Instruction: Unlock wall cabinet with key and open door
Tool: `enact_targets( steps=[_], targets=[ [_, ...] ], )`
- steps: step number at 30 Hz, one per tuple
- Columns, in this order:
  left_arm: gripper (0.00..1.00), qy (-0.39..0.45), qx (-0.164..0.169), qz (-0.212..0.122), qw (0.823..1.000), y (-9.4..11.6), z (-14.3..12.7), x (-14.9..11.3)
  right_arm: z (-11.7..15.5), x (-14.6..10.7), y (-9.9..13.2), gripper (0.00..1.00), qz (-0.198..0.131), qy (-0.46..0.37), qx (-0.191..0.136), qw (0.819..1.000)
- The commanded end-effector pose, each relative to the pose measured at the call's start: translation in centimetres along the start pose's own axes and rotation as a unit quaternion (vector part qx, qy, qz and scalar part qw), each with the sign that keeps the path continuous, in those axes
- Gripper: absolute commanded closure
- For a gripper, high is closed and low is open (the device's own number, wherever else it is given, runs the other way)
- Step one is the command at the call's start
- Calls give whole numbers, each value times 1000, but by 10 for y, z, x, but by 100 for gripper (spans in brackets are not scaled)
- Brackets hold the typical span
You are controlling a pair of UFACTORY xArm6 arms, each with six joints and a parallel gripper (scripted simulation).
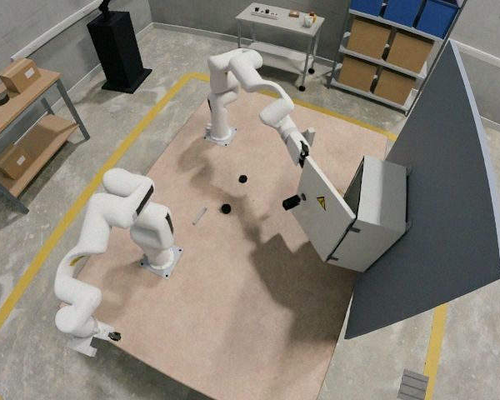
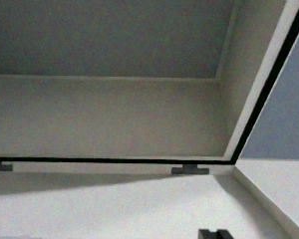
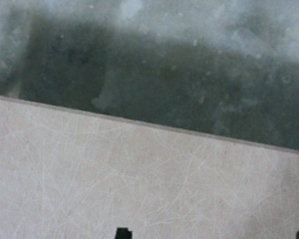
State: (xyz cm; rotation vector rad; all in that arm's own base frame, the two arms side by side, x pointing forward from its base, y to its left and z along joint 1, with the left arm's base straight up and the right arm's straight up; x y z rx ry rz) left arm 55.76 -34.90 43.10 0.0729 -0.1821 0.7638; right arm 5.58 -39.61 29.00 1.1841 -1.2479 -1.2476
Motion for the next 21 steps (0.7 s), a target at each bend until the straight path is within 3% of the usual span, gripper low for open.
enact_targets(
  steps=[1,21],
  targets=[
    [100,0,-1,0,1000,-5,2,0,0,0,1,9,1,0,0,1000],
    [100,-1,-1,0,1000,-28,2,1,0,0,1,9,1,0,0,1000]
  ],
)
Point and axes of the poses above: on each arm, the point where the finger pads meet when closed, its own y axis back along the fingers, its own z axis across the jaws, x = y × z, the point moved 4 cm from there along y, back along the fingers, and after that the axes turned 11 degrees about -y, right-handed, at the moved point
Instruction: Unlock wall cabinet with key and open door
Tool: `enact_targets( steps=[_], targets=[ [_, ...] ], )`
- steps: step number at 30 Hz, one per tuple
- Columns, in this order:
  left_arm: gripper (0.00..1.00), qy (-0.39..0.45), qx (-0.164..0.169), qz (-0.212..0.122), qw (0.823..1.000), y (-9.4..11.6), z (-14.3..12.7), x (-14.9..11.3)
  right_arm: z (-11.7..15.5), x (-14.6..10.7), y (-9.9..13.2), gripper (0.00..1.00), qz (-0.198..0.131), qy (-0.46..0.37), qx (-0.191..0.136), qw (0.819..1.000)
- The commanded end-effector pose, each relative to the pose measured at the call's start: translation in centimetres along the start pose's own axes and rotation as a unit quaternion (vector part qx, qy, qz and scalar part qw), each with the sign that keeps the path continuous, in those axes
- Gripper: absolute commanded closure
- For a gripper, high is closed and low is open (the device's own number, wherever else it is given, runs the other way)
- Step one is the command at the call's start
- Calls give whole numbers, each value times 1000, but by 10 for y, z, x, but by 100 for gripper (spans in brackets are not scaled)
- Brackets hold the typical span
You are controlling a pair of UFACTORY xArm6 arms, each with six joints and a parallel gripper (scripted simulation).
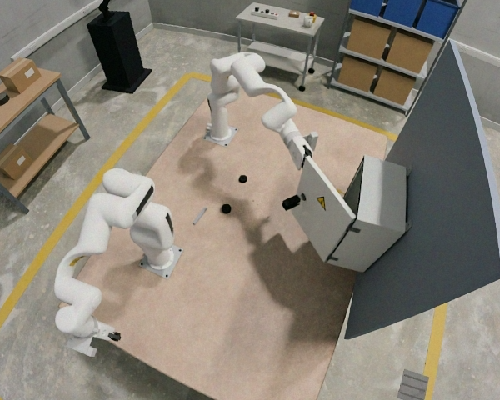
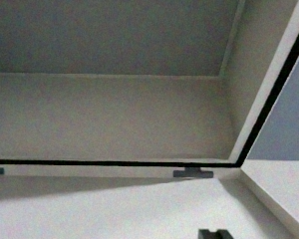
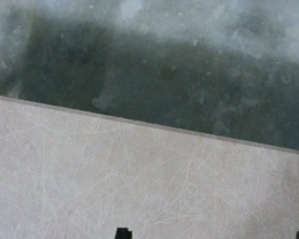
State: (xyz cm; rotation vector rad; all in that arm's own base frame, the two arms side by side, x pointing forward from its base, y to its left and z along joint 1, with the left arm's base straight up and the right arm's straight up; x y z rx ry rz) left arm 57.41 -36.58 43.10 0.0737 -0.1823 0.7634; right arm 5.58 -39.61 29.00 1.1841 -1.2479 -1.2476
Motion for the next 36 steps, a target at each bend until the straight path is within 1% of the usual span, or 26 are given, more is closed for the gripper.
enact_targets(
  steps=[1,6,7,13,16,17,29,34,36],
  targets=[
    [100,0,-1,0,1000,-6,2,0,0,0,1,9,1,0,0,1000],
    [100,0,-1,0,1000,-4,2,0,0,0,1,9,1,0,0,1000],
    [100,0,-2,-5,1000,-6,3,-5,0,0,1,9,1,0,0,1000],
    [100,0,-5,-16,1000,-11,5,-17,0,0,1,9,1,0,0,1000],
    [100,0,-4,-14,1000,-10,5,-15,0,0,1,9,1,0,0,1000],
    [100,0,-5,-19,1000,-12,6,-20,0,0,1,9,1,0,0,1000],
    [100,0,-9,-39,999,-19,10,-43,0,0,1,9,1,0,0,1000],
    [100,0,-9,-37,999,-18,10,-40,0,0,1,9,1,0,0,1000],
    [100,0,-11,-47,999,-23,11,-47,0,0,1,9,1,0,0,1000]
  ],
)
Point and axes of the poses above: on each arm, the point where the finger pads meet when closed, its own y axis back along the fingers, its own z axis across the jaws, x = y × z, the point moved 4 cm from there along y, back along the fingers, and after that the axes turned 11 degrees about -y, right-handed, at the moved point
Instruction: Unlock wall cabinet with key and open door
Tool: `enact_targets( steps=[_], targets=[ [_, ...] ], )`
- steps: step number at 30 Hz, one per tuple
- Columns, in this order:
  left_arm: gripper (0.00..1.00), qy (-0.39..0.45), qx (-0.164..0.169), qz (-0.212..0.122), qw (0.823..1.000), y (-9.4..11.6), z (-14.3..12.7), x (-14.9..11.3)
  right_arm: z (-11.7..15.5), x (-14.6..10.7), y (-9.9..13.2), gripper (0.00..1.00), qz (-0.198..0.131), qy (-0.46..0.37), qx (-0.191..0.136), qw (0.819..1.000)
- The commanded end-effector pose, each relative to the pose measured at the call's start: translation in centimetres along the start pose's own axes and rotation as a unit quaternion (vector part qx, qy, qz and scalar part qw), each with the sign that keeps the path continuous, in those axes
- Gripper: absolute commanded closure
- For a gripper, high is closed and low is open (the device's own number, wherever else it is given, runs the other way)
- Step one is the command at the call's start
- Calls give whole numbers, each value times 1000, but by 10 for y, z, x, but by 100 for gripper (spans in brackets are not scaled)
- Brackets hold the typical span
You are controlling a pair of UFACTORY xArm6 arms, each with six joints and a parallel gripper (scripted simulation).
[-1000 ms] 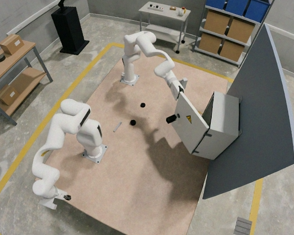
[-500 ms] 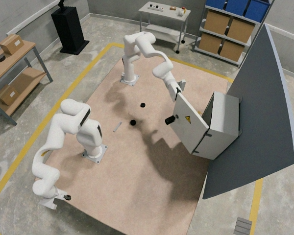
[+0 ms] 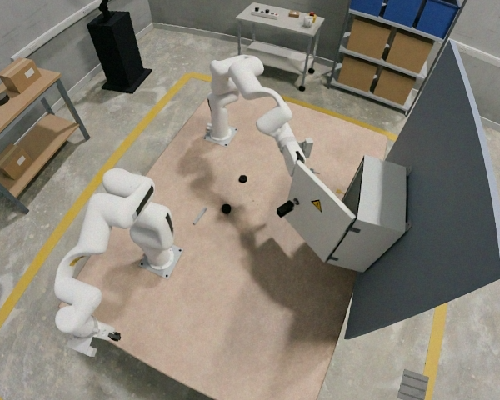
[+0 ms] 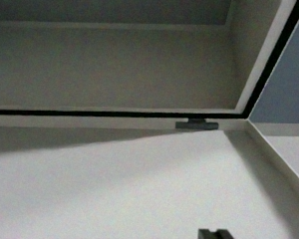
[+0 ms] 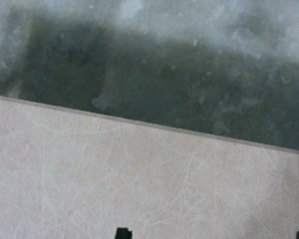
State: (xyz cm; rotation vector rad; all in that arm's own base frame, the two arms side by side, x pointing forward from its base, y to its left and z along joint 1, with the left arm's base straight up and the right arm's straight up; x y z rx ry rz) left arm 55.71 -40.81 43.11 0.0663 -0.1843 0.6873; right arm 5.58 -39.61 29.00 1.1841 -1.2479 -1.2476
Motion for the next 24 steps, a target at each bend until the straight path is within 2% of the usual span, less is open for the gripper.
enact_targets(
  steps=[1,10,16,24],
  targets=[
    [100,0,-4,-13,1000,-6,3,-8,0,0,1,9,1,0,0,1000],
    [100,0,-9,-37,999,-18,6,-21,0,0,1,9,1,0,0,1000],
    [100,0,-8,-33,999,-16,6,-19,0,0,1,9,1,0,0,1000],
    [100,0,-13,-59,998,-30,9,-34,0,0,1,9,1,0,0,1000]
  ],
)
Point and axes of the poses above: on each arm, the point where the finger pads meet when closed, its own y axis back along the fingers, its own z axis across the jaws, x = y × z, the point moved 4 cm from there along y, back along the fingers, and after that the axes turned 11 degrees about -y, right-handed, at the moved point
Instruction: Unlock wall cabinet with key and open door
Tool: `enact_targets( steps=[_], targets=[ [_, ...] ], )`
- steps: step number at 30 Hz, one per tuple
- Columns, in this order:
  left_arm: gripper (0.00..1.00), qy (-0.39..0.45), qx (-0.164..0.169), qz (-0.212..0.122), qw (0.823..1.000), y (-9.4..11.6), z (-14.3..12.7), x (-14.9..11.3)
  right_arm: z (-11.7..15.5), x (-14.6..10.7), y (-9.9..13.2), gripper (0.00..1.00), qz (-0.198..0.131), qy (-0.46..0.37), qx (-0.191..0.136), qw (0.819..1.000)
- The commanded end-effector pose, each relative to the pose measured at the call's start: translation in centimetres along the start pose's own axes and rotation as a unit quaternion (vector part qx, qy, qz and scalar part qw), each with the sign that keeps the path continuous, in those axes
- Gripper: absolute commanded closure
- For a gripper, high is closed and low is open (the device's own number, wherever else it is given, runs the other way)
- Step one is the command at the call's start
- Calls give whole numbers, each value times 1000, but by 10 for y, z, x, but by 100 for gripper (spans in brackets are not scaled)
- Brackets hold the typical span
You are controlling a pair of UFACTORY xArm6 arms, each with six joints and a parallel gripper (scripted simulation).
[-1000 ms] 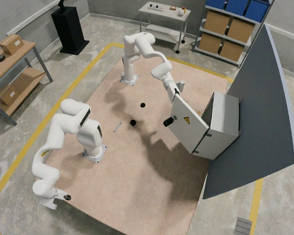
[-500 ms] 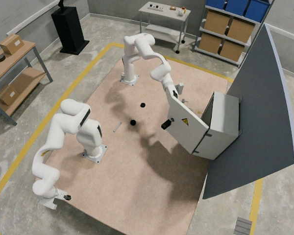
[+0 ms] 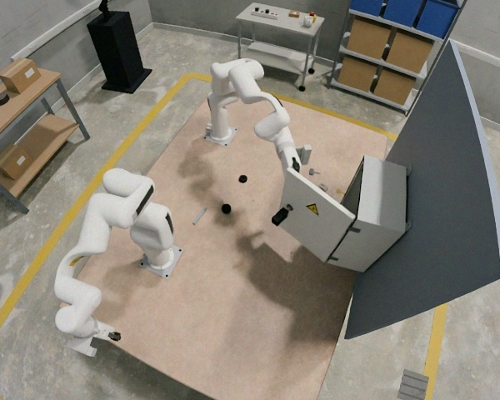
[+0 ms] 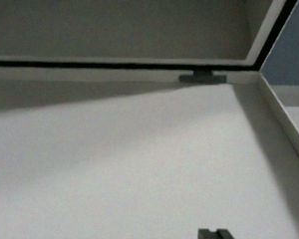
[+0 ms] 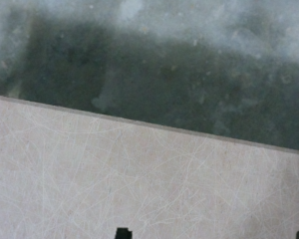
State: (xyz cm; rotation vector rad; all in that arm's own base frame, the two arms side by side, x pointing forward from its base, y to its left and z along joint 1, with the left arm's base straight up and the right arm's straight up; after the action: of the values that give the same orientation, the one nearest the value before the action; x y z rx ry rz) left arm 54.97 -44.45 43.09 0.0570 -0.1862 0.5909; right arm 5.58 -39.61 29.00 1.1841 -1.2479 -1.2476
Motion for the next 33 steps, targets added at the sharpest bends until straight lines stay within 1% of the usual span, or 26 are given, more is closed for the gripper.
enact_targets(
  steps=[1,4,5,11,12,21,24,27,28,33],
  targets=[
    [100,0,-4,-14,1000,-8,4,-7,0,0,1,9,1,0,0,1000],
    [100,0,-5,-21,1000,-13,4,-11,0,0,1,9,1,0,0,1000],
    [100,0,-5,-17,1000,-10,4,-8,0,0,1,9,1,0,0,1000],
    [100,0,-5,-17,1000,-10,4,-8,0,0,1,9,1,0,0,1000],
    [100,0,-6,-23,1000,-14,4,-12,0,0,1,9,1,0,0,1000],
    [100,0,-11,-47,999,-30,7,-24,0,0,1,9,1,0,0,1000],
    [100,0,-10,-45,999,-28,7,-22,0,0,1,9,1,0,0,1000],
    [100,0,-12,-56,998,-35,8,-28,0,0,1,9,1,0,0,1000],
    [100,0,-11,-52,999,-32,7,-26,0,0,1,9,1,0,0,1000],
    [100,0,-11,-52,999,-32,7,-26,0,0,1,9,1,0,0,1000]
  ],
)
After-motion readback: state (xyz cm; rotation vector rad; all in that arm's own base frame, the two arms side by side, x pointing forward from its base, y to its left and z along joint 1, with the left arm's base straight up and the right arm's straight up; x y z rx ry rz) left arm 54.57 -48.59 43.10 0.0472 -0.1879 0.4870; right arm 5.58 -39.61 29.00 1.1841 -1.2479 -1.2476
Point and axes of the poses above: on each arm, the point where the finger pads meet when closed, its own y axis back along the fingers, its own z axis across the jaws, x = y × z, the point moved 4 cm from there along y, back along the fingers, and after that the axes turned 11 degrees about -y, right-handed, at the moved point
